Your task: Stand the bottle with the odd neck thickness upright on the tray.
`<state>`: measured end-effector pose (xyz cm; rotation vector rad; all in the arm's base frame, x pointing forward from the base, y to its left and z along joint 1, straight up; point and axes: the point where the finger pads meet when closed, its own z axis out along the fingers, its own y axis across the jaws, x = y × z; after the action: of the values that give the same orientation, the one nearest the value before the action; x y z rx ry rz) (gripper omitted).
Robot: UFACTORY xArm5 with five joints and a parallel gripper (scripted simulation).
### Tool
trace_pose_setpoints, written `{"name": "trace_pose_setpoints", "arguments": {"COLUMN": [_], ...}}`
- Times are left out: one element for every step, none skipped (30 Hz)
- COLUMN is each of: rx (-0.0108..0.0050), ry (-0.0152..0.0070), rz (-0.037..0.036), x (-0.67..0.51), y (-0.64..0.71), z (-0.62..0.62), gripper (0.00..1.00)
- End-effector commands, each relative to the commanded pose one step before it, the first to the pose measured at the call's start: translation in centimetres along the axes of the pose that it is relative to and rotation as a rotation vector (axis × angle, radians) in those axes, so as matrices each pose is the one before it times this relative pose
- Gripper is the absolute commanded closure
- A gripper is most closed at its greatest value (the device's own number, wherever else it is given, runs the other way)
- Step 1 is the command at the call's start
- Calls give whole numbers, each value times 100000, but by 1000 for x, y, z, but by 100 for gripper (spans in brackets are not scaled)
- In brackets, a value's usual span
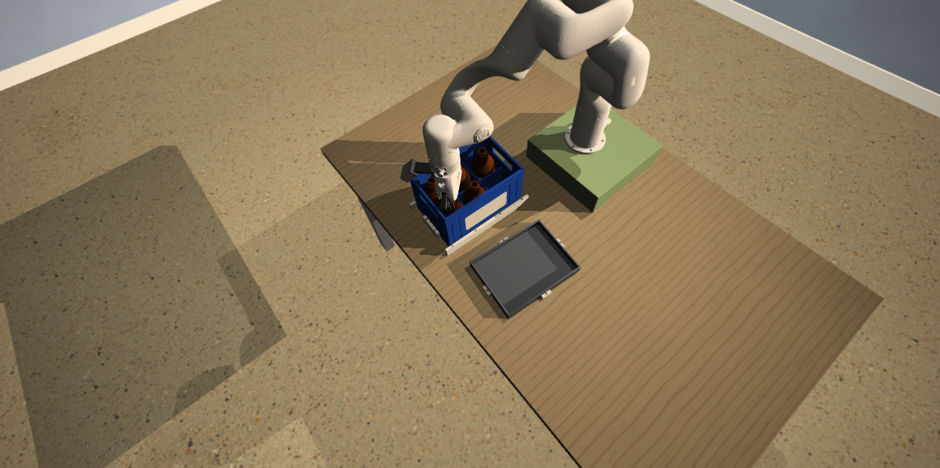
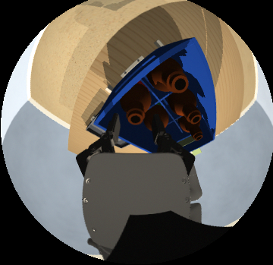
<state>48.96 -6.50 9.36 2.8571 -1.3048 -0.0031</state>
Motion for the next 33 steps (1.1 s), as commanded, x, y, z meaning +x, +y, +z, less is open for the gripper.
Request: {"name": "trace_pose_setpoints", "arguments": {"rx": [260, 0, 0, 0, 0, 0, 0, 0, 0, 0, 0, 0, 0, 0, 0, 0, 0, 0, 0, 0, 0, 0, 0, 0, 0, 0, 0, 0, 0, 0, 0, 0, 0], "ry": [292, 0, 0, 0, 0, 0, 0, 0, 0, 0, 0, 0, 0, 0, 0, 0, 0, 0, 0, 0, 0, 0, 0, 0, 0, 0, 0, 0, 0, 0, 0, 0, 0], "rz": [0, 0, 0, 0, 0, 0, 0, 0, 0, 0, 0, 0, 0, 0, 0, 0, 0, 0, 0, 0, 0, 0, 0, 0, 0, 0, 0, 0, 0, 0, 0, 0, 0], "x": [84, 2, 0, 0, -1, -1, 1, -1, 0, 1, -1, 0, 1, 0, -1, 0, 1, 0, 0, 0, 0, 0, 0, 0, 0, 0, 0, 0, 0, 0, 0, 0, 0], "y": [-72, -1, 0, 0, 1, 1, 0, 1, 0, 0, 1, 0, 0, 1, 1, 0, 0, 0, 0, 0, 0, 0, 0, 0, 0, 0, 0, 0, 0, 0, 0, 0, 0], "z": [-1786, -346, 0, 0, -348, -346, -341, -334, -324, -311, -298, -281, -262, -242, -221, -198, -175, -152, -129, 0, 0, -106, -84, -63, -45, -28, -15, -6, -1, 0, 0, 0, 0], "gripper": [35, 35, 35, 35, 35, 35, 35, 35, 35, 35, 35, 35, 35, 35, 35, 35, 35, 35, 35, 35, 35, 35, 35, 35, 35, 35, 35, 35, 35, 100, 100, 100, 100]}}
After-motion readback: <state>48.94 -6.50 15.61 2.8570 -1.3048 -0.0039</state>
